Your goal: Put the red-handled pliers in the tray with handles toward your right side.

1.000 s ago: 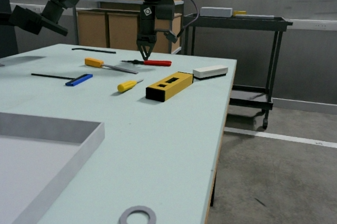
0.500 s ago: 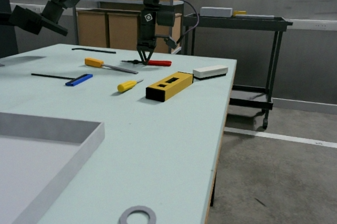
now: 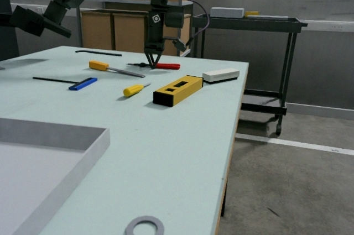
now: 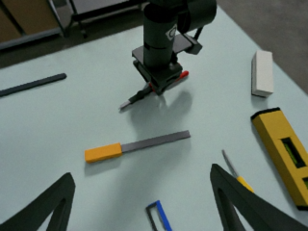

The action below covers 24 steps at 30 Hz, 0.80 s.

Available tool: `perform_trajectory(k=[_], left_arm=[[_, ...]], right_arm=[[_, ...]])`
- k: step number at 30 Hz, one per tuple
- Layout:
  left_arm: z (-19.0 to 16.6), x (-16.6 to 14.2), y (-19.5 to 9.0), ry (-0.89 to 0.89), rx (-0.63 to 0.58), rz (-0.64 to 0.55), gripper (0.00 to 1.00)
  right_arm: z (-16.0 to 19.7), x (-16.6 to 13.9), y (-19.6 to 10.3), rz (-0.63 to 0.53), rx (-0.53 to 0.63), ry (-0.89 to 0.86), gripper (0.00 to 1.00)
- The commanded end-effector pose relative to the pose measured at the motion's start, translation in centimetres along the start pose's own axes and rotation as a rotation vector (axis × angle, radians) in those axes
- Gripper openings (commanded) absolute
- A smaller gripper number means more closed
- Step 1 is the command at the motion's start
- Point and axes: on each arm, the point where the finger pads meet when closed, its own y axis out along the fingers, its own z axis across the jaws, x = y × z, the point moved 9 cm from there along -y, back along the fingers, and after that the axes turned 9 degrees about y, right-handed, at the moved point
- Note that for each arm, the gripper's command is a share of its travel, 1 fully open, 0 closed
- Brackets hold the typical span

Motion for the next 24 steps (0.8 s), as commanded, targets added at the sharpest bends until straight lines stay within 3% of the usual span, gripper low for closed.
perform_trajectory(k=[1, 17, 19, 21, 24], left_arm=[[0.3, 1.3, -0.9, -0.018, 0.007, -0.075, 0.50], [0.0, 0.3, -0.7, -0.017, 0.005, -0.066, 0.30], [-0.1, 0.1, -1.1, -0.015, 0.012, -0.054, 0.07], [0.0, 0.1, -2.1, -0.016, 0.012, -0.053, 0.27], [0.0, 0.1, -2.7, -0.016, 0.011, -0.053, 0.27]], right_arm=[[0.0, 1.9, 0.0, -0.069, -0.012, 0.037, 1.00], [0.0, 1.9, 0.0, -0.069, -0.012, 0.037, 1.00], [0.0, 1.9, 0.0, -0.069, -0.012, 0.037, 1.00], [0.0, 1.9, 0.0, -0.069, -0.012, 0.037, 1.00], [0.0, 1.9, 0.0, -0.069, -0.012, 0.037, 1.00]])
